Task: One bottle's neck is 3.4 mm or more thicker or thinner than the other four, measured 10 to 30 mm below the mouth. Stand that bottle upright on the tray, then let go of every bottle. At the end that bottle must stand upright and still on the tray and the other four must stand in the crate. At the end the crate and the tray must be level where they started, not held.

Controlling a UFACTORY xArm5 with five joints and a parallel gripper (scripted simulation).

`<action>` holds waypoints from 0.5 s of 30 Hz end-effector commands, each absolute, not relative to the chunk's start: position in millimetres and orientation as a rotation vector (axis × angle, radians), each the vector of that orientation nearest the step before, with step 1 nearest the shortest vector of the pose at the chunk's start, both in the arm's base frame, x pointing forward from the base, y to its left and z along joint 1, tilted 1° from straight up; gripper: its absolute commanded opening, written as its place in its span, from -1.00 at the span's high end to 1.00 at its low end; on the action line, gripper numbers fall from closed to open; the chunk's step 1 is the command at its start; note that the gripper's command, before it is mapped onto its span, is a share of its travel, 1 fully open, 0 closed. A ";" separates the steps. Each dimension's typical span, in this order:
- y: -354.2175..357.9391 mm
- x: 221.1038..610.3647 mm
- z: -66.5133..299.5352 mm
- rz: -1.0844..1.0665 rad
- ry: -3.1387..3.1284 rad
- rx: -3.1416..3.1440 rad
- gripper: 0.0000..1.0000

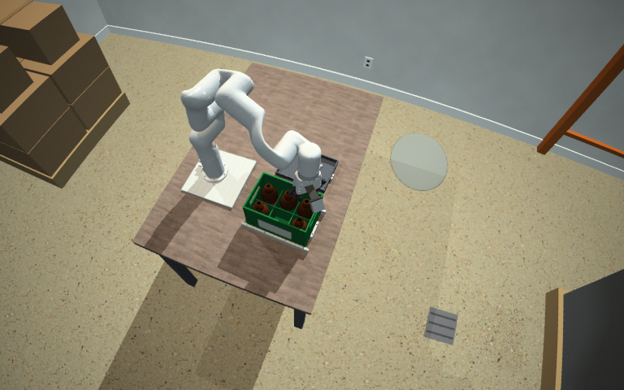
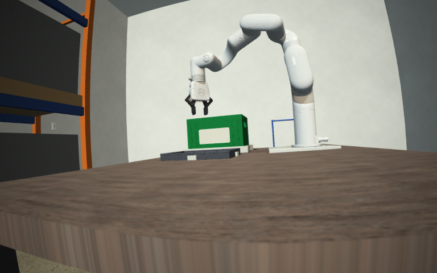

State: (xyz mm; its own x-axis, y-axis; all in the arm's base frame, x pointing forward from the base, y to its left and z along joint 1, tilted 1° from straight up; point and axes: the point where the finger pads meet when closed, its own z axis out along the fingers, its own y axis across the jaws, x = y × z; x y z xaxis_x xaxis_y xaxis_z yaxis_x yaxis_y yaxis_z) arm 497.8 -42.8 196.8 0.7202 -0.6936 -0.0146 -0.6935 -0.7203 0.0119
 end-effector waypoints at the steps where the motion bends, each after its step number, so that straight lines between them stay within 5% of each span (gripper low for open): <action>1: -42.9 498.9 194.1 -0.022 -1.173 2.910 -0.30; 15: -43.1 498.9 183.6 -0.022 -1.173 2.910 -0.30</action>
